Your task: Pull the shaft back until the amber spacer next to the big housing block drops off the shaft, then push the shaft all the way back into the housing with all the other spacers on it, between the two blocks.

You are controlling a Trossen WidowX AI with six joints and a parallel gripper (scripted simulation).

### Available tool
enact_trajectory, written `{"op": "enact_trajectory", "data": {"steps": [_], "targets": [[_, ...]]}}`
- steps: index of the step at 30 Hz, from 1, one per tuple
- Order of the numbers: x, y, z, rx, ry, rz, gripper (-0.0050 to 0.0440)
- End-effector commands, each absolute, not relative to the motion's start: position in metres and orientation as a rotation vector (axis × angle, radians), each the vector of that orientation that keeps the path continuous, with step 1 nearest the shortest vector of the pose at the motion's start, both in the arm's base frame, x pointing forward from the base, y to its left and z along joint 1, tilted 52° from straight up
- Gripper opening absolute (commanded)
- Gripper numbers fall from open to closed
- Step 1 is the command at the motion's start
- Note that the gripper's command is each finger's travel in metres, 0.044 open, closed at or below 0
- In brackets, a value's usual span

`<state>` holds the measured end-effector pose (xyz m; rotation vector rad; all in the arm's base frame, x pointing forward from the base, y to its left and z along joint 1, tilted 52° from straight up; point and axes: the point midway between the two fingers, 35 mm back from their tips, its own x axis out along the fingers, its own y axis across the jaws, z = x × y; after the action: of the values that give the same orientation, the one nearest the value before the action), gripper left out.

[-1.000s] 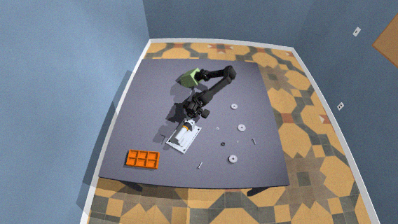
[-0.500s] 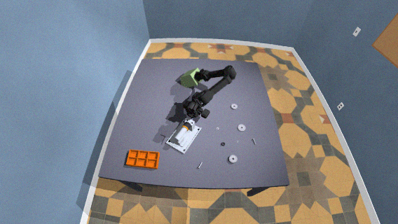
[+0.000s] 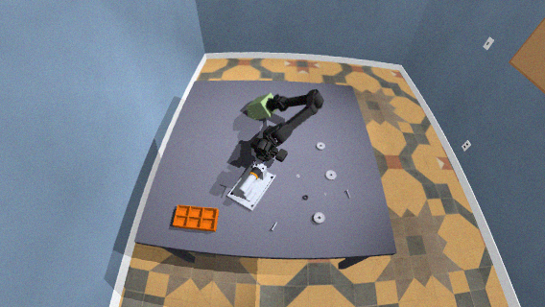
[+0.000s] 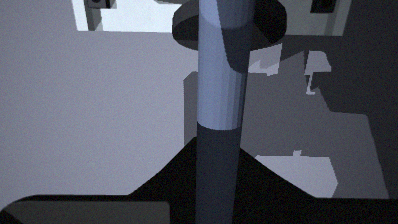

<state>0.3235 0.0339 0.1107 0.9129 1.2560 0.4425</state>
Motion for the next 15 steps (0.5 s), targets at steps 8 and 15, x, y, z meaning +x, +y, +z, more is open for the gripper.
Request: {"op": "enact_trajectory", "data": {"steps": [8,15], "targets": [[0.3225,0.033,0.1181,0.902,1.232,0.442,-0.005],[0.3218,0.0333,0.1179,0.903,1.233,0.442,-0.005]]}}
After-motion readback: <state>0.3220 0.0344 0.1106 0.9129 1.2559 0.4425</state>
